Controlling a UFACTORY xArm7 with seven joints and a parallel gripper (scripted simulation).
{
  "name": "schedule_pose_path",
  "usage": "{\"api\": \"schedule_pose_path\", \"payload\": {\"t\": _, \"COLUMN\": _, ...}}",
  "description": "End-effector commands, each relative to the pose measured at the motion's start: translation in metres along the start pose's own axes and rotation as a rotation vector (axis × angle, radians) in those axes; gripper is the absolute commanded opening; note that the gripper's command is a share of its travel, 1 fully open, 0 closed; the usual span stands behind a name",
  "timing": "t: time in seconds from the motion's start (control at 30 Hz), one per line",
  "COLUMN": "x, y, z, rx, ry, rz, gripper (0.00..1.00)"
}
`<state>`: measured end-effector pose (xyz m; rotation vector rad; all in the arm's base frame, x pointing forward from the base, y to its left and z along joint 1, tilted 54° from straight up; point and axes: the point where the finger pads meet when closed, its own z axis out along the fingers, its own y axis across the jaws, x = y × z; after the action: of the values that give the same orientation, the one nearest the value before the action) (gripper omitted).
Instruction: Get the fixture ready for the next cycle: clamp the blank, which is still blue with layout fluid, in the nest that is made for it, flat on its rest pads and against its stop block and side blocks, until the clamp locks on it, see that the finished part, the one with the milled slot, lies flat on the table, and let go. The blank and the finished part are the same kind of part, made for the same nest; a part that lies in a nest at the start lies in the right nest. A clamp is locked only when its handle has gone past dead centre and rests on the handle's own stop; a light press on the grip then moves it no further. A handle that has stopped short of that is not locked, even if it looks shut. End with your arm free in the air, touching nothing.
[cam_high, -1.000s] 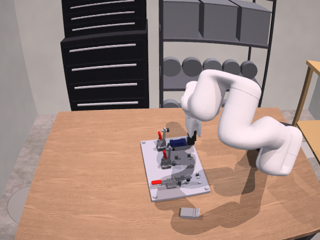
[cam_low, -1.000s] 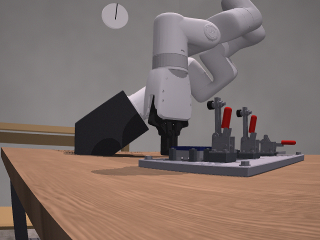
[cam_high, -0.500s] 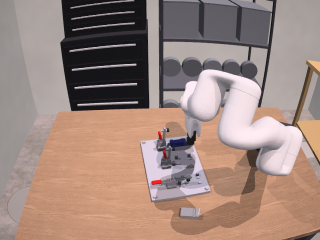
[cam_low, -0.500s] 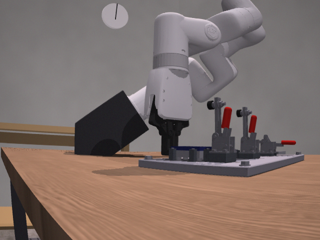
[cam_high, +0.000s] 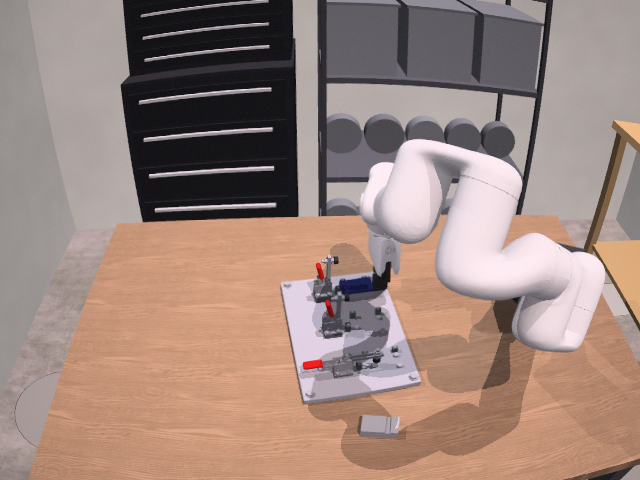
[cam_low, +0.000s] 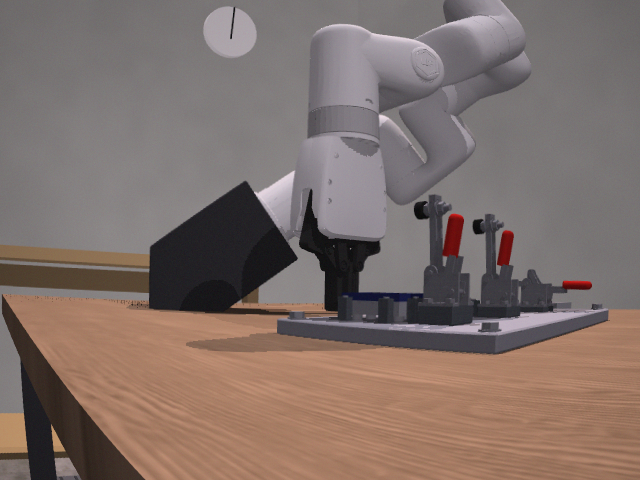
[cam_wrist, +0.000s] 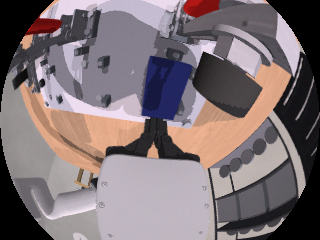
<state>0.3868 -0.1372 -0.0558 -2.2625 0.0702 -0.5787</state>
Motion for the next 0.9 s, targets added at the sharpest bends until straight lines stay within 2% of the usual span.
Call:
{"api": "schedule_pose_path", "payload": {"t": 0.0, "x": 0.002, "y": 0.002, "z": -0.002, "rx": -0.004, "ry": 0.003, "rz": 0.000, "gripper": 0.00}}
{"api": "schedule_pose_path", "payload": {"t": 0.53, "x": 0.004, "y": 0.002, "z": -0.002, "rx": -0.004, "ry": 0.003, "rz": 0.000, "gripper": 0.00}}
{"api": "schedule_pose_path", "payload": {"t": 0.87, "x": -0.012, "y": 0.001, "z": -0.002, "rx": -0.004, "ry": 0.003, "rz": 0.000, "gripper": 0.00}}
